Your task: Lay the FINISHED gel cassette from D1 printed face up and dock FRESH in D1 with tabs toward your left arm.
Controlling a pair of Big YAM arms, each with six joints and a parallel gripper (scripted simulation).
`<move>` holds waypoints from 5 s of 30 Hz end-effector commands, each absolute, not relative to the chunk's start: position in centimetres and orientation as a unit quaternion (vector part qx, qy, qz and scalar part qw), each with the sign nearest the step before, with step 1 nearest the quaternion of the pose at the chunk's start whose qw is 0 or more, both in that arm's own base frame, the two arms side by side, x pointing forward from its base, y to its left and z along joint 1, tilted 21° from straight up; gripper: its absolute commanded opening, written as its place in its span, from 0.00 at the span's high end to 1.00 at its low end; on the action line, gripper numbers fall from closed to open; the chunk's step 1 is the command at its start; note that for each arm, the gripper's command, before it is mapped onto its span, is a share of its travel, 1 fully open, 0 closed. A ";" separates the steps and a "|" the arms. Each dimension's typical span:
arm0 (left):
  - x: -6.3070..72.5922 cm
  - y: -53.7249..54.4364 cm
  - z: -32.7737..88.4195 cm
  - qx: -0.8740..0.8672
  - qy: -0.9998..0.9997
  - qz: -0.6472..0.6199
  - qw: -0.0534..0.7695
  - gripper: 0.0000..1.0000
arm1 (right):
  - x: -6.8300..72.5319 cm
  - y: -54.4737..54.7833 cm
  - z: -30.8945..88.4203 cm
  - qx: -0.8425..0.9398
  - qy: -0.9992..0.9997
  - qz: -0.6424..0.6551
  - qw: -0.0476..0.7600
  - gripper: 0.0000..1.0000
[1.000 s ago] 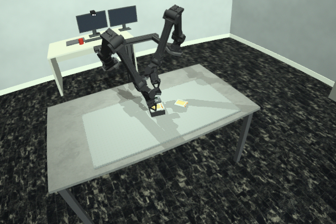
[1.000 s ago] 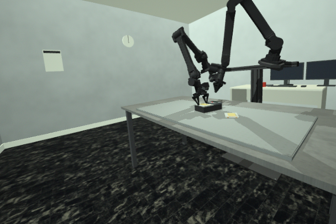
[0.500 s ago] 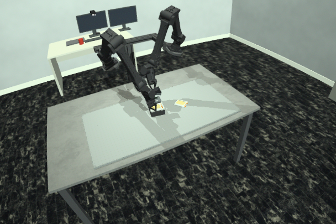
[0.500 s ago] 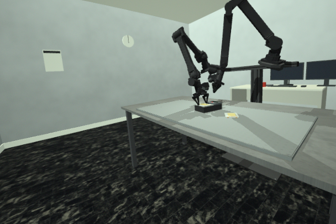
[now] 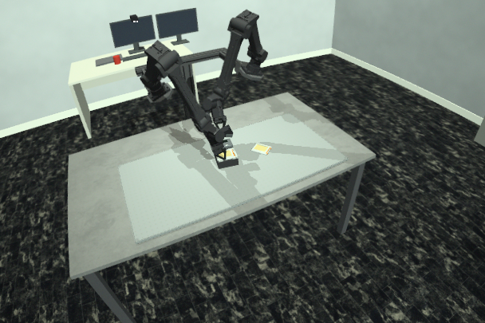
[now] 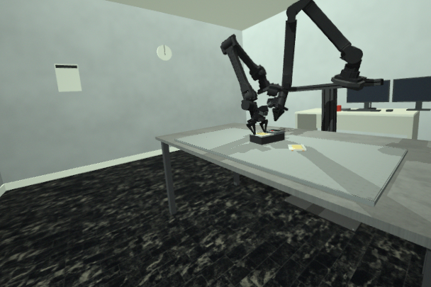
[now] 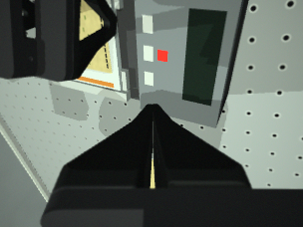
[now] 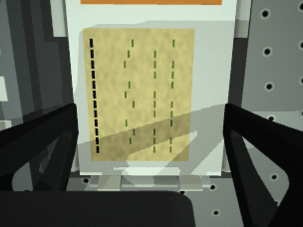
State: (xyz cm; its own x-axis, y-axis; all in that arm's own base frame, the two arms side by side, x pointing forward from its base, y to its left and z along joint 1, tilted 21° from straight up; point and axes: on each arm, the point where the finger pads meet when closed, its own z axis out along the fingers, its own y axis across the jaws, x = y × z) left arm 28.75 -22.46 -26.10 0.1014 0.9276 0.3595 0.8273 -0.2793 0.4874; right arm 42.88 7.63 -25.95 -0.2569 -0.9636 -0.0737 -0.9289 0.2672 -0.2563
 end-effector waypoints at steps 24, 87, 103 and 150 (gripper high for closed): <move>29.9 -21.7 -29.4 0.732 0.600 0.309 0.087 1.00 | 43.1 7.8 -25.7 -0.601 0.788 -0.081 0.111 1.00; 30.3 -21.0 -31.5 0.732 0.600 0.309 0.087 1.00 | 43.1 7.8 -25.7 -0.601 0.788 -0.081 0.111 1.00; 30.3 -20.8 -32.0 0.732 0.600 0.309 0.087 1.00 | 43.1 7.8 -25.7 -0.601 0.788 -0.081 0.111 1.00; 29.7 -19.6 -33.2 0.732 0.600 0.309 0.087 1.00 | 43.1 7.8 -25.7 -0.601 0.788 -0.081 0.111 1.00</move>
State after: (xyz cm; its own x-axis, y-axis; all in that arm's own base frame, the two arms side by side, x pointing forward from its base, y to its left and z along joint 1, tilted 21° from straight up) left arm 30.17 -20.90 -31.76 0.0872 0.9378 0.3360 0.8156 -0.2609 0.5164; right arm 42.88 7.63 -25.95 -0.2569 -0.9636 -0.0737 -0.9289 0.2672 -0.2563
